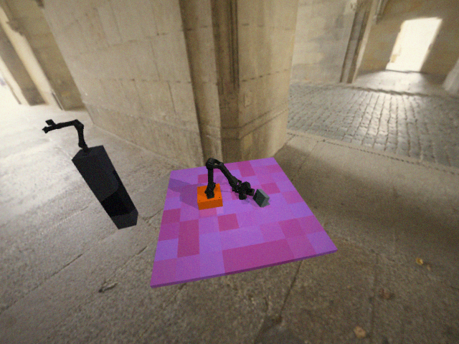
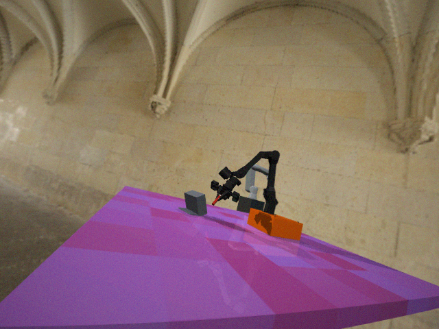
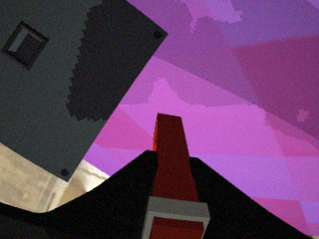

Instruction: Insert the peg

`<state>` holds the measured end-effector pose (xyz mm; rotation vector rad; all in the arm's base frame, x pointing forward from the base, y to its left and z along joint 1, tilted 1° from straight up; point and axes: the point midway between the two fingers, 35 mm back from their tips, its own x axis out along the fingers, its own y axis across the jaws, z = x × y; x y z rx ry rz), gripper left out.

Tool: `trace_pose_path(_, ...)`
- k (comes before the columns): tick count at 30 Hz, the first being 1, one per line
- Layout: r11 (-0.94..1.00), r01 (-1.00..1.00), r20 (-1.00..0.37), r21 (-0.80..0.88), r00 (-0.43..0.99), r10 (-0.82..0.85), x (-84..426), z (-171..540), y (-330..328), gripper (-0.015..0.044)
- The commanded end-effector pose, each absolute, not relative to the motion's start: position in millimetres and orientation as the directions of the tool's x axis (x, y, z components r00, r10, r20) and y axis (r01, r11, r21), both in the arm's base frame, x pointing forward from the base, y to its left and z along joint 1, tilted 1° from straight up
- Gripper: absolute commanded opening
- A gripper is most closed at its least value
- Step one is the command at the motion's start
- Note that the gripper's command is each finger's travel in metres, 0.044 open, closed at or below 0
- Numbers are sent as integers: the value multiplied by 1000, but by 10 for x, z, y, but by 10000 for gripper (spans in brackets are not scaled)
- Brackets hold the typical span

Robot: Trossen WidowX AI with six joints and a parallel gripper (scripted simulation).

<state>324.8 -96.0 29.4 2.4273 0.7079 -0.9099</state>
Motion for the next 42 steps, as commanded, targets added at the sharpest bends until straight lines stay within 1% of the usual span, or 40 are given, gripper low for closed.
trace_pose_path(1,-785,582,-685,215,662,303,3223,291,-985,0)
trace_pose_path(42,-933,342,-564,112,795,224,2993,357,-1439,0)
